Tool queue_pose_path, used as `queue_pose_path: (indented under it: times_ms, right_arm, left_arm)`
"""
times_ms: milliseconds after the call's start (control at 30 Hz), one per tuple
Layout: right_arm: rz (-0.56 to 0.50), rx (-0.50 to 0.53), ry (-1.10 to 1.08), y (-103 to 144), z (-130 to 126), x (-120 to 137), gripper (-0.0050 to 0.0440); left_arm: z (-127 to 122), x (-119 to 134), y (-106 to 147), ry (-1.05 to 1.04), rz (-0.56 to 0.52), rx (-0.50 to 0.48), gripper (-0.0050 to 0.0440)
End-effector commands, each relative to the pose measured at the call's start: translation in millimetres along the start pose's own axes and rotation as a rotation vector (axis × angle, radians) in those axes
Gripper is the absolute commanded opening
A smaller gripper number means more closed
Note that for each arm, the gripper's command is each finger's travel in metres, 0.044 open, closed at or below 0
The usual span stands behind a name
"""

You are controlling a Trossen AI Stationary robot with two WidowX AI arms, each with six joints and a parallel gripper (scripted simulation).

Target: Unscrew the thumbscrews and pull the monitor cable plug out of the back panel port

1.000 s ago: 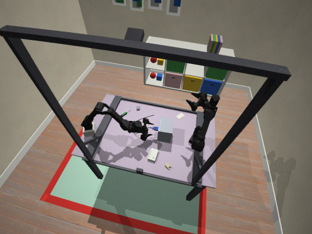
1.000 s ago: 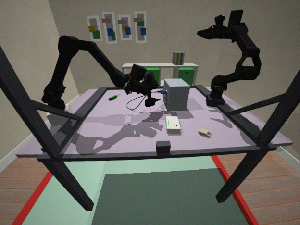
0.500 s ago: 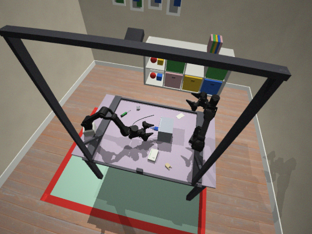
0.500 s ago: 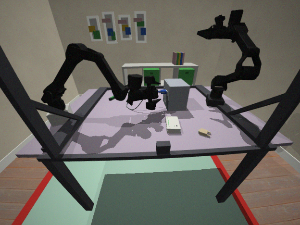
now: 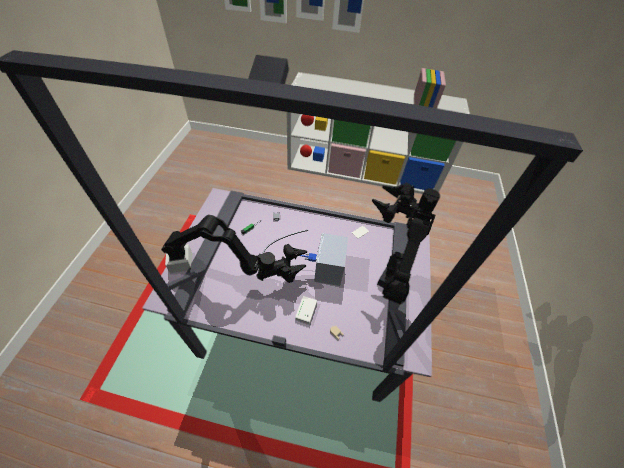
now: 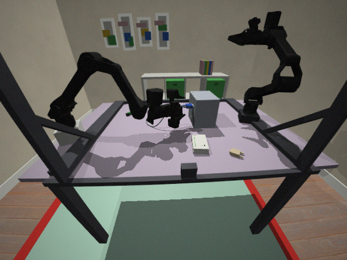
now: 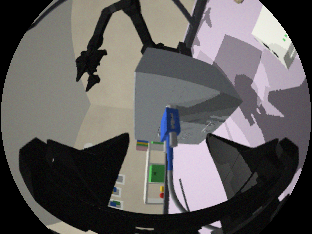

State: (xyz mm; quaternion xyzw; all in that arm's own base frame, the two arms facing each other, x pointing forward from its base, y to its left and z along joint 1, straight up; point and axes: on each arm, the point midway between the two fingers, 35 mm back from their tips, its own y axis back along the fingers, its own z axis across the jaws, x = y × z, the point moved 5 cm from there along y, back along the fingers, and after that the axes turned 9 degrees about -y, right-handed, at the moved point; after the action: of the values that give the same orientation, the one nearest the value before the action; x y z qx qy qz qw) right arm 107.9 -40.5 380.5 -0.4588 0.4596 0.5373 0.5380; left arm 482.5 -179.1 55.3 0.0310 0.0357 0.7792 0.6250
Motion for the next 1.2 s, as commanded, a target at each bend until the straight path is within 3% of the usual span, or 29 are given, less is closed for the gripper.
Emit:
queue_pose_path:
  times_ms: [0, 433, 500, 567, 1167]
  right_arm:
    - [-0.001, -0.002, 0.006, 0.3, 1.5, -2.7, 0.044]
    - [-0.001, -0.002, 0.006, 0.3, 1.5, -2.7, 0.044]
    - [-0.001, -0.002, 0.006, 0.3, 1.5, -2.7, 0.044]
    - [-0.001, -0.002, 0.006, 0.3, 1.5, -2.7, 0.044]
    - [-0.001, -0.002, 0.006, 0.3, 1.5, -2.7, 0.044]
  left_arm:
    - [8.6, -1.1, -0.4, 0.009, 0.002, -0.017, 0.0368]
    - [8.6, -1.1, -0.4, 0.009, 0.002, -0.017, 0.0056]
    - [8.6, -1.1, -0.4, 0.009, 0.002, -0.017, 0.0056]
    - [8.6, -1.1, -0.4, 0.009, 0.002, -0.017, 0.0008]
    - [12.0, -0.5, -0.5, 0.066, -0.005, 0.022, 0.0]
